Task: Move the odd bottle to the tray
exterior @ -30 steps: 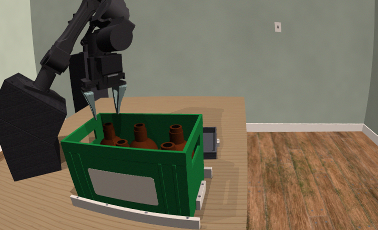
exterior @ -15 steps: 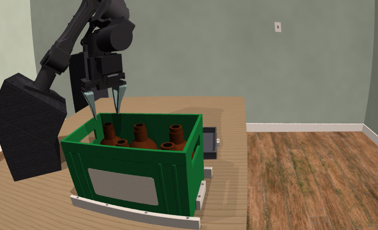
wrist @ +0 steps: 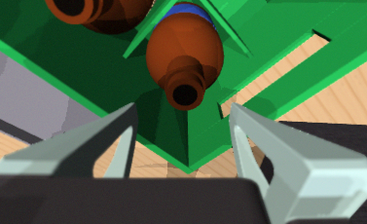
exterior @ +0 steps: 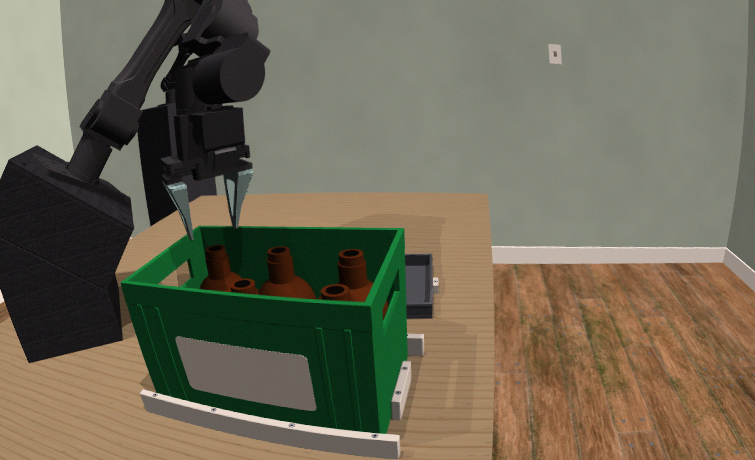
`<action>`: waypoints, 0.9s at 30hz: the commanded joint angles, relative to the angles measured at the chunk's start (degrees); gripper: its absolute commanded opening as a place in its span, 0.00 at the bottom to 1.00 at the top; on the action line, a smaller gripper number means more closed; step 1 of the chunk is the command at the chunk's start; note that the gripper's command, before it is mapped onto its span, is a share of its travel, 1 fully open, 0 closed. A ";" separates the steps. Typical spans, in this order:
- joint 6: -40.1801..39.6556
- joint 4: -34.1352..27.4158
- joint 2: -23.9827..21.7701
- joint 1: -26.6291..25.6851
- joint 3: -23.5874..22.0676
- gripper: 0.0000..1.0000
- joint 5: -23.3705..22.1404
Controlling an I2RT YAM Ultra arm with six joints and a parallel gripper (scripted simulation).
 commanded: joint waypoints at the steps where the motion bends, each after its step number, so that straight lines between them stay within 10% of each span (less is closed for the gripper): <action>1: 0.30 0.37 0.77 -0.17 -0.08 0.61 0.45; 27: -0.29 0.44 0.95 -0.88 -0.59 0.61 0.34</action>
